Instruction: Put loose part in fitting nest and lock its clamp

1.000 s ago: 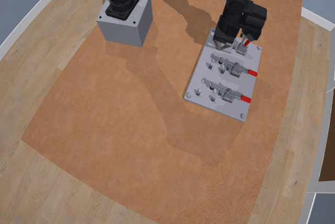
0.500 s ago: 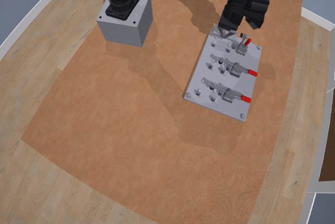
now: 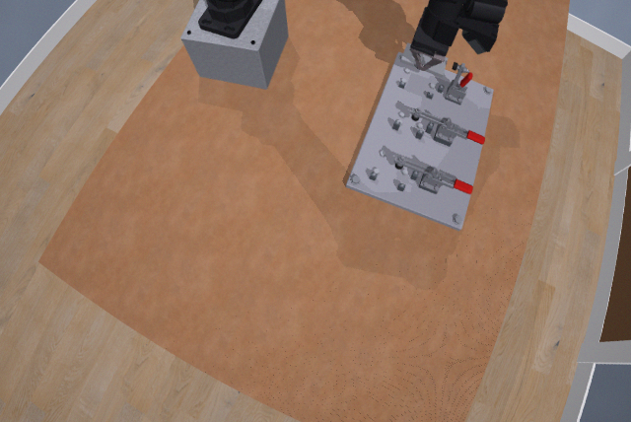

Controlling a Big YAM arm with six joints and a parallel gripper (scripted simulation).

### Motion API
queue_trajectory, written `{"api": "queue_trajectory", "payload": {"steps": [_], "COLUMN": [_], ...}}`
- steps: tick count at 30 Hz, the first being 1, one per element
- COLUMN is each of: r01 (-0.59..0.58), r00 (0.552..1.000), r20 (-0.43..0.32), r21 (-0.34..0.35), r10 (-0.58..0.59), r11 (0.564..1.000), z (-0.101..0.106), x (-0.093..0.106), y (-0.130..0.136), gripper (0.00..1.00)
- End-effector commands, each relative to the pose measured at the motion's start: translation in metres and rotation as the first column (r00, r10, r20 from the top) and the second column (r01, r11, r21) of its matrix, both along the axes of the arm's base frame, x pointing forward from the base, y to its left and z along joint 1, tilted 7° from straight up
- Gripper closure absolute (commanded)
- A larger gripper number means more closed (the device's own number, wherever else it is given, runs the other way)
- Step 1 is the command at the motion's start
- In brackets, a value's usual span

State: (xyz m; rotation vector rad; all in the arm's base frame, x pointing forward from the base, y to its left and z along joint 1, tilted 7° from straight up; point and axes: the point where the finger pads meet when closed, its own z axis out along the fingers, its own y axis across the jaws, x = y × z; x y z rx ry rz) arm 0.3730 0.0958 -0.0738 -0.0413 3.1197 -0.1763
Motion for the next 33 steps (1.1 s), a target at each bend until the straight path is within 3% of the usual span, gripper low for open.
{"api": "queue_trajectory", "payload": {"steps": [1,17,28,31,33], "r01": [0.008,0.012,0.013,0.013,0.012], "r00": [1.0,1.0,1.0,0.999,1.0], "r20": [0.025,0.025,0.02,0.029,0.014], "r21": [0.008,0.008,0.006,0.009,0.004], "r10": [-0.008,-0.012,-0.013,-0.013,-0.012], "r11": [1.0,1.0,1.0,1.0,1.0], "z": [0.008,0.007,-0.005,0.0,-0.009], "x": [0.016,0.016,0.013,0.015,0.01], "y": [0.004,0.004,0.0,-0.001,-0.003], "gripper": [1.0,1.0,1.0,1.0,1.0]}}
